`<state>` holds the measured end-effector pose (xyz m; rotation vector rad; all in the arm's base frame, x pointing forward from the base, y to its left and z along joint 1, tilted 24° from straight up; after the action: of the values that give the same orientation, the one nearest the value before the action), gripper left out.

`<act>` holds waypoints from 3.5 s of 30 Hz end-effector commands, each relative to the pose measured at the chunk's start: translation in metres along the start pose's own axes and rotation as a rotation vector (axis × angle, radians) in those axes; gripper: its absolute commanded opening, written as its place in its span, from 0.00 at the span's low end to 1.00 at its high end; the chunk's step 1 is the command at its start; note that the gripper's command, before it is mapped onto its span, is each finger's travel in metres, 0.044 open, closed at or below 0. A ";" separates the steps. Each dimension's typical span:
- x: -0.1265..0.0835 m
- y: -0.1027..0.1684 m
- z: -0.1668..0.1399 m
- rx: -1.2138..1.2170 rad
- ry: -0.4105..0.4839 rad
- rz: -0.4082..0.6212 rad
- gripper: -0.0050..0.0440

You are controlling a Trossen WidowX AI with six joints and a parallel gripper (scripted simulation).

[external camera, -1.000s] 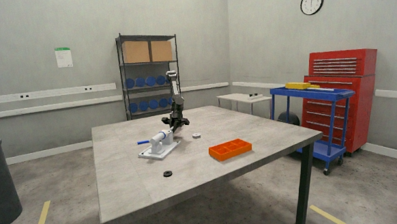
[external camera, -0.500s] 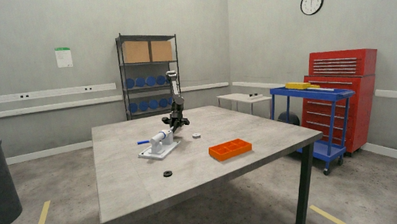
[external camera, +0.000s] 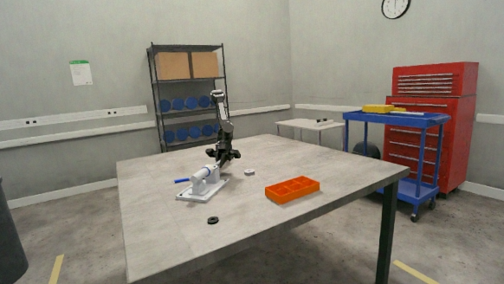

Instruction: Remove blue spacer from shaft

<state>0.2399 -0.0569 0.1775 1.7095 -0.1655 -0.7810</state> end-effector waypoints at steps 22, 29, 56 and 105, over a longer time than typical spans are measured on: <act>-0.006 0.002 0.000 0.012 0.001 0.020 0.00; -0.006 0.001 0.000 0.012 0.001 0.020 0.00; -0.008 -0.001 0.000 0.012 0.001 0.020 0.00; -0.012 -0.004 -0.001 0.012 0.001 0.020 0.00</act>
<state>0.2321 -0.0497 0.1736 1.7095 -0.1659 -0.7819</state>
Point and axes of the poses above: the point midway between the two fingers, 35 mm back from their tips, its own x axis out along the fingers, its own z axis across the jaws, y = z × x, the point moved 7 cm from there along -x, back along the fingers, and after that the axes turned 7 degrees about -x, right-handed, at the moved point
